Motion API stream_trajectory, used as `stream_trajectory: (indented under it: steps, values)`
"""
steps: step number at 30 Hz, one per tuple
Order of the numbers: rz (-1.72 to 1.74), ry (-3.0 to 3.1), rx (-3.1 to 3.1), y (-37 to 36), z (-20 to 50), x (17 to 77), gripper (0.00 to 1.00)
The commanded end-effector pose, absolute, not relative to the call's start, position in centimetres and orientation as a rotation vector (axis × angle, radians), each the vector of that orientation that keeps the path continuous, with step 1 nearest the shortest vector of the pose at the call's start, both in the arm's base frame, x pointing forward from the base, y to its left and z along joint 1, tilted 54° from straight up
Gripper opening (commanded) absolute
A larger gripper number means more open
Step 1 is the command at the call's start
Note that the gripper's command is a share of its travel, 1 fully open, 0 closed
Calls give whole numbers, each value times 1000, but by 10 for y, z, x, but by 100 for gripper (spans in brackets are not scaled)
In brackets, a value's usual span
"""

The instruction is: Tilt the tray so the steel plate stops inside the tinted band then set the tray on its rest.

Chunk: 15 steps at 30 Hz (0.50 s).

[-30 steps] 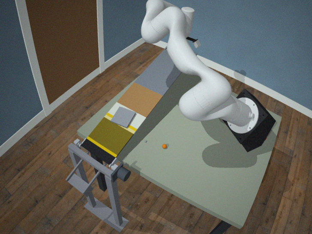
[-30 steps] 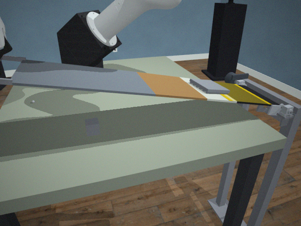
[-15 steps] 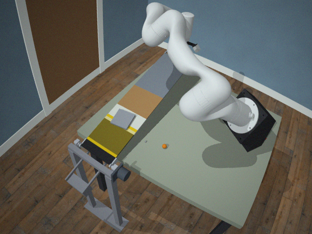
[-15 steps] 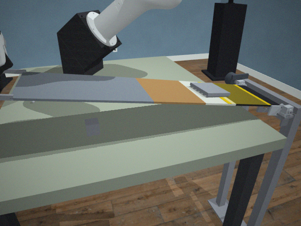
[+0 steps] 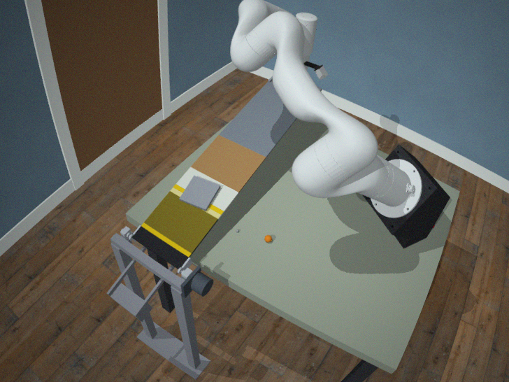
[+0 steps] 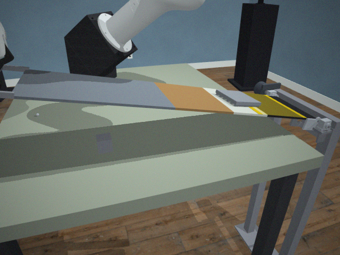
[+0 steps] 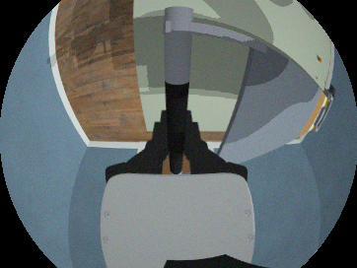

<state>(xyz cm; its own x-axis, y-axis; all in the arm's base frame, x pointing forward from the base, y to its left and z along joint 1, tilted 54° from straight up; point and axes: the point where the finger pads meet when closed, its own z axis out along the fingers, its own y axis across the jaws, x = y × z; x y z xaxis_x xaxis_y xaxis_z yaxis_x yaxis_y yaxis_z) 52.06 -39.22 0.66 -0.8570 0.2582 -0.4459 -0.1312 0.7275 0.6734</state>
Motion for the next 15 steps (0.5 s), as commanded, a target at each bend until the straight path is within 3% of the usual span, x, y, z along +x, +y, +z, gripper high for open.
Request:
stream_trajectory:
  steps: [1,5,15]
  values:
    - [989,2406,96,-403,22,510,0]
    - [989,2406,96,-380,-13,535,0]
    - [989,2406,96,-378,-15,537,0]
